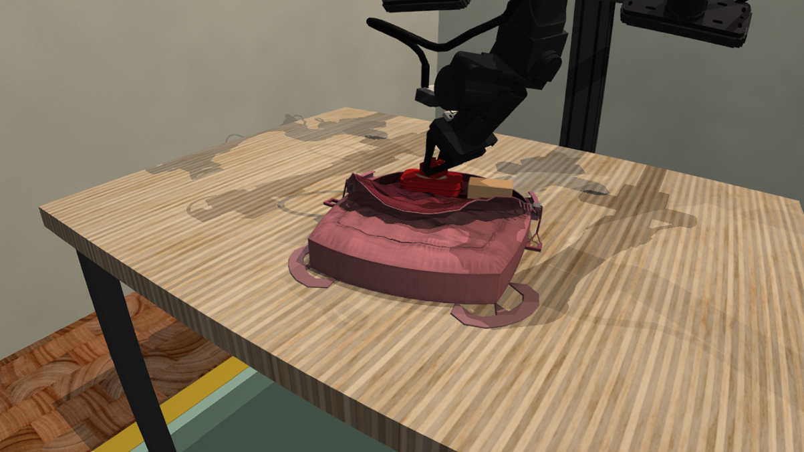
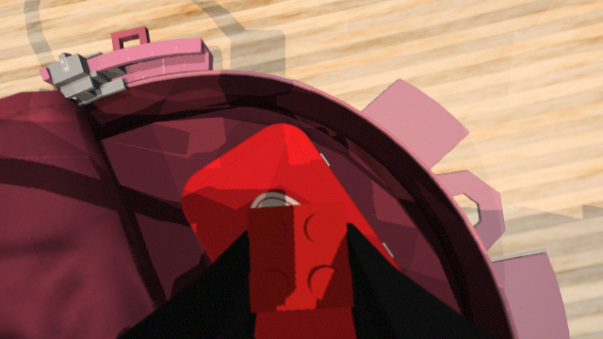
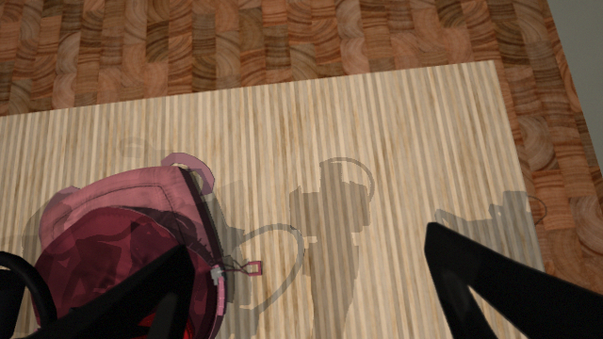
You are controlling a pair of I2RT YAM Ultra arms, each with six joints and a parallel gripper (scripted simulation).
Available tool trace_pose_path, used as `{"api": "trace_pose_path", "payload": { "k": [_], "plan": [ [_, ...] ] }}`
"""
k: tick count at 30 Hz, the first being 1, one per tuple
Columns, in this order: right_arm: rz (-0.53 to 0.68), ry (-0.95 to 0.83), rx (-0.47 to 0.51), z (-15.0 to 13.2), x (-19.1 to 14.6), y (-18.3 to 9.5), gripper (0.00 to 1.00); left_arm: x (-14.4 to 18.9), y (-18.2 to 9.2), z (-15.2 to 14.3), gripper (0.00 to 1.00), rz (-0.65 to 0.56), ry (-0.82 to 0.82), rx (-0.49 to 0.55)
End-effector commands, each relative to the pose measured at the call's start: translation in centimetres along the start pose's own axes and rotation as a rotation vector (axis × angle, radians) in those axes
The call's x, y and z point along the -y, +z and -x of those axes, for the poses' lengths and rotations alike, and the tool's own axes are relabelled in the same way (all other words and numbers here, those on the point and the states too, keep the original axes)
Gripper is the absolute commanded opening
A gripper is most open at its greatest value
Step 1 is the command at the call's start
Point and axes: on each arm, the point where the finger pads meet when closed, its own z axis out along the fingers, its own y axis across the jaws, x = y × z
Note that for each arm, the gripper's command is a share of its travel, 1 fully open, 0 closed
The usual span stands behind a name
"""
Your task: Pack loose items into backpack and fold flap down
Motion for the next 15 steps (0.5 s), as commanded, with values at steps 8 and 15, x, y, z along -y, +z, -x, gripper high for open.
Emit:
{"api": "trace_pose_path", "payload": {
  "k": [8,15],
  "plan": [
    [-0.006,-0.011,0.052,2.44,0.14,-0.45,0.90,-0.61,0.64,0.48,0.25,0.007,0.018,0.030],
    [-0.006,-0.011,0.052,2.44,0.14,-0.45,0.90,-0.86,0.81,0.03,0.25,0.017,0.017,0.020]
  ]
}}
